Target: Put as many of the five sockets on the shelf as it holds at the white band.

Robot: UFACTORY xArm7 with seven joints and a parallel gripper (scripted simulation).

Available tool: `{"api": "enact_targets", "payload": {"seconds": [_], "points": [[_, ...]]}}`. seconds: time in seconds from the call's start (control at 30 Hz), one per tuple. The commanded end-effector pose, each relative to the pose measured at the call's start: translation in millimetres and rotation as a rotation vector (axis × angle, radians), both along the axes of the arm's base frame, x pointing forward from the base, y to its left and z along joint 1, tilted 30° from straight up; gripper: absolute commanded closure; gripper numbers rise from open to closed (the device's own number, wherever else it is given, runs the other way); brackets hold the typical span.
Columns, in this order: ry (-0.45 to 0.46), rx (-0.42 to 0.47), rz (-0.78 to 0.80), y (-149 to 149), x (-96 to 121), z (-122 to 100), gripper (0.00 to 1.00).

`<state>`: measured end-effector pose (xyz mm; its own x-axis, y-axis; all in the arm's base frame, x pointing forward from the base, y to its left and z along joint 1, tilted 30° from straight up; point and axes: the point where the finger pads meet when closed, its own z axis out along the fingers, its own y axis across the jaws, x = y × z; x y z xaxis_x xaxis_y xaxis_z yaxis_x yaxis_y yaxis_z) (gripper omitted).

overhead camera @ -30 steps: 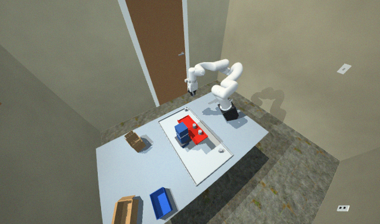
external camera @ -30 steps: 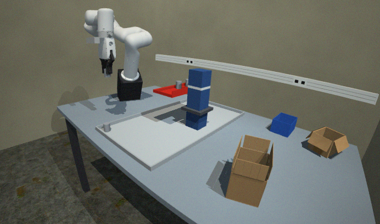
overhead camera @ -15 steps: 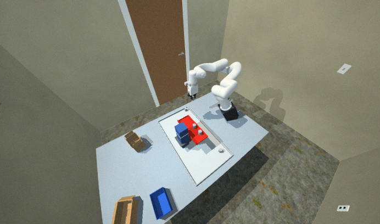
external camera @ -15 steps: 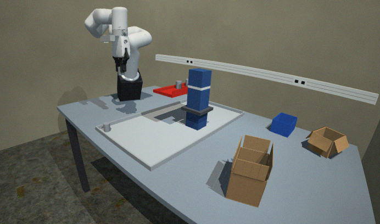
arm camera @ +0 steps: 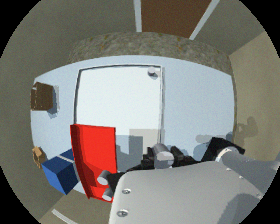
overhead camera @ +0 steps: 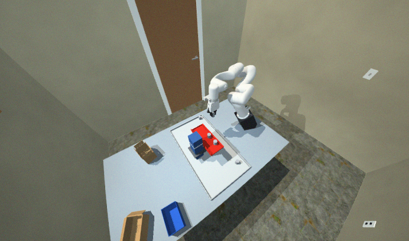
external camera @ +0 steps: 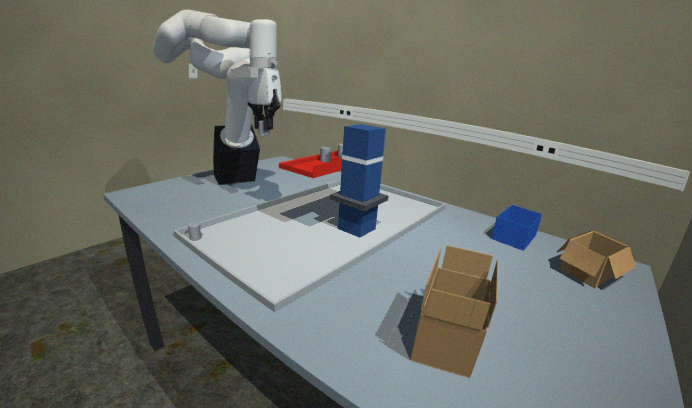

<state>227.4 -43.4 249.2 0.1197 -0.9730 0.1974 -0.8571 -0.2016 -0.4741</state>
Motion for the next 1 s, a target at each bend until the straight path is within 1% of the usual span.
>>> {"api": "enact_targets", "payload": {"seconds": [0.0, 0.4, 0.47, 0.53, 0.6, 0.63, 0.7, 0.73, 0.77, 0.8, 0.83, 0.87, 0.9, 0.93, 0.97], "points": [[0.011, -0.005, -0.023, 35, -3, -9, 1.00], [0.012, -0.005, -0.025, 38, -3, -10, 1.00], [0.012, 0.000, -0.031, 39, 0, -6, 1.00], [0.010, 0.013, -0.048, 41, 12, 6, 1.00], [0.010, 0.013, -0.048, 41, 12, 6, 1.00], [0.008, 0.022, -0.062, 43, 21, 14, 1.00], [0.004, 0.042, -0.094, 48, 46, 30, 1.00], [0.004, 0.042, -0.094, 48, 46, 30, 1.00], [0.002, 0.052, -0.112, 52, 60, 37, 1.00], [0.002, 0.052, -0.112, 52, 60, 37, 1.00], [-0.001, 0.060, -0.128, 55, 75, 43, 1.00], [-0.001, 0.060, -0.128, 55, 75, 43, 1.00], [-0.004, 0.066, -0.142, 58, 88, 47, 1.00], [-0.004, 0.066, -0.142, 58, 88, 47, 1.00], [-0.006, 0.071, -0.154, 60, 100, 49, 1.00]]}}
